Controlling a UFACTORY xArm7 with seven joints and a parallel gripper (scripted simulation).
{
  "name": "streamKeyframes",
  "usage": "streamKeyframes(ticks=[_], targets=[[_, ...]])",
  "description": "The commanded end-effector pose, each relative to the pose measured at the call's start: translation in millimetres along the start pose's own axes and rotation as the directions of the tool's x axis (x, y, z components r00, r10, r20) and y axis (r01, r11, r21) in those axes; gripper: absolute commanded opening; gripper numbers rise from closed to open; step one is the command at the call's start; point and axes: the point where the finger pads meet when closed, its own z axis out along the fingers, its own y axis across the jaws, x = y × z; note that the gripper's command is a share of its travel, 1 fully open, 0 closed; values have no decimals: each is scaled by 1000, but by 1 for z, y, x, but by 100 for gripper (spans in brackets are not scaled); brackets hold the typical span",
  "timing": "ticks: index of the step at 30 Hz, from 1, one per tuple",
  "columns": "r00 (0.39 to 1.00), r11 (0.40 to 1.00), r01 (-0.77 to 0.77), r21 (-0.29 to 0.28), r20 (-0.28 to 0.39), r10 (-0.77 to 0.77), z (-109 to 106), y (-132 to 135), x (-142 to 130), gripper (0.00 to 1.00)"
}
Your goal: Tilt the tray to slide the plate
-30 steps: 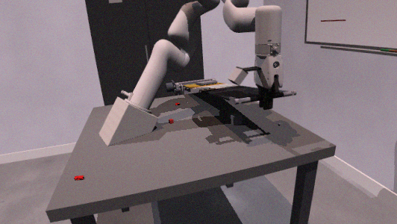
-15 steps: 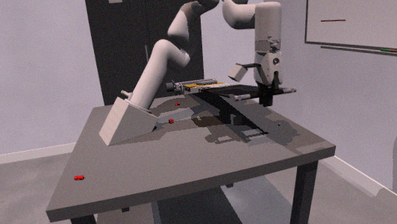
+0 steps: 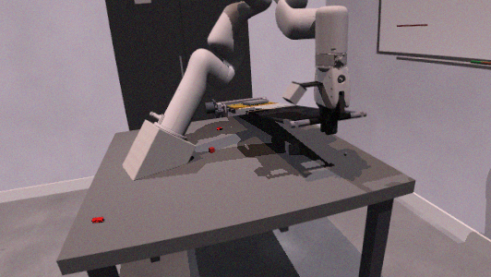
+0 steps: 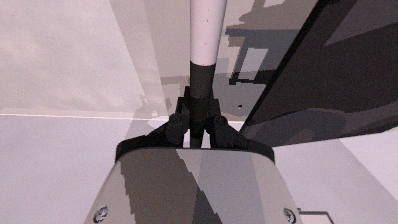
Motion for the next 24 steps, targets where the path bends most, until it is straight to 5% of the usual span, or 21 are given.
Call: streamKeyframes(ticks=[1, 15, 21, 24], targets=[[1000, 1000, 1, 7, 3, -1, 0, -3, -1, 0], [1000, 1000, 1, 7, 3, -1, -6, -2, -1, 0], [1000, 1000, 1, 7, 3, -1, -86, 15, -1, 0], [1000, 1000, 1, 7, 3, -1, -48, 6, -1, 0]])
